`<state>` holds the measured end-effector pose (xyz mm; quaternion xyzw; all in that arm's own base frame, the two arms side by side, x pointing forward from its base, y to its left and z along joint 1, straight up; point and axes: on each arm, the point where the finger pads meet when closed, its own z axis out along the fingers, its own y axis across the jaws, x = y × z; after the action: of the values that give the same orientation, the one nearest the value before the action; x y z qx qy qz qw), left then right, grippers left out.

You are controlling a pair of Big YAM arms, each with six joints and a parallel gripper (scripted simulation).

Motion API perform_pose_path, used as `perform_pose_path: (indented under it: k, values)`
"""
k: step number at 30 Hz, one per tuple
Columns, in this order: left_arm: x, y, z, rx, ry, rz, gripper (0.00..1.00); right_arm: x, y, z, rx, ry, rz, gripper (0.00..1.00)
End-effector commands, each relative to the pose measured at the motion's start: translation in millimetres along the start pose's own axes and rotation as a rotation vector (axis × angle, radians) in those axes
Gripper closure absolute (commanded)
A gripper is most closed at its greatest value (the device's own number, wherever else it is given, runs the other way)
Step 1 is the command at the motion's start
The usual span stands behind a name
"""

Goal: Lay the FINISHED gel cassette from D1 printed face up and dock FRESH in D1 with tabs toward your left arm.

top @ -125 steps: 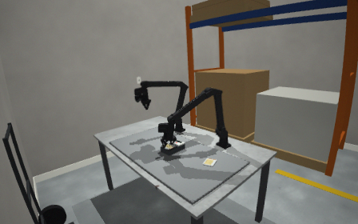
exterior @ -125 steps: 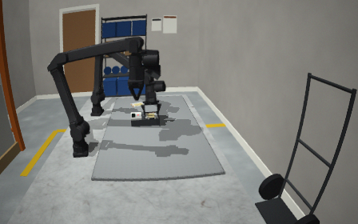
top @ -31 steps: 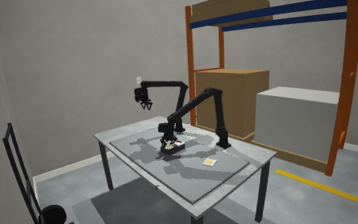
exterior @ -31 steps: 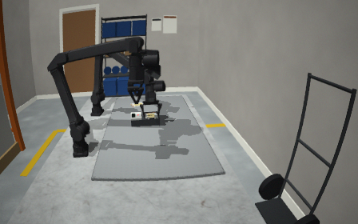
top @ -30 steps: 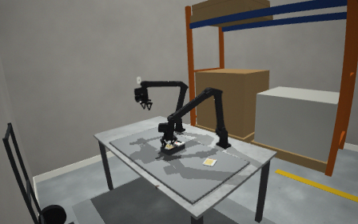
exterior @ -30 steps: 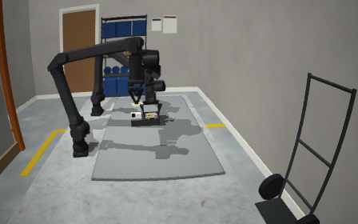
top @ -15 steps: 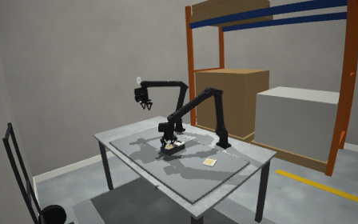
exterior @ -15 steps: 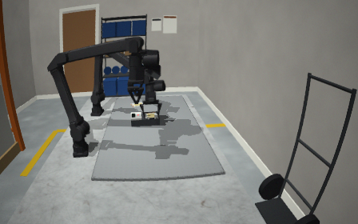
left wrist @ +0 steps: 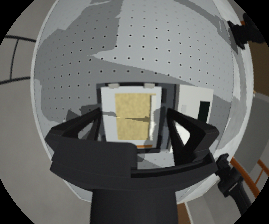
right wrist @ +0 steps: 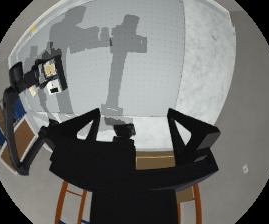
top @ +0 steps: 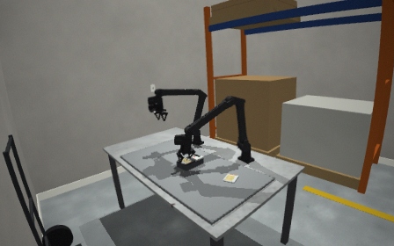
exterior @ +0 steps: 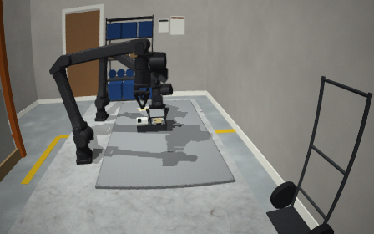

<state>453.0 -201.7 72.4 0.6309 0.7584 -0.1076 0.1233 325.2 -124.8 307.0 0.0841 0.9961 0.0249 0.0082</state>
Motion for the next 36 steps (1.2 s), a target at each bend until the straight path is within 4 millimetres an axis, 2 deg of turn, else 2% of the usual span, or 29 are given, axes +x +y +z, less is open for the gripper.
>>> perform_pose_path:
  k: [1,36]
  values:
    - [-3.7,9.4,-15.1,-0.025,-0.014,0.006,0.02,-10.4,-2.1,-18.5,0.002,-0.019,-0.007,0.0]
    - [-6.5,14.9,-23.2,-0.036,-0.021,0.008,0.02,-10.4,-2.1,-18.5,0.002,-0.019,-0.007,0.0]
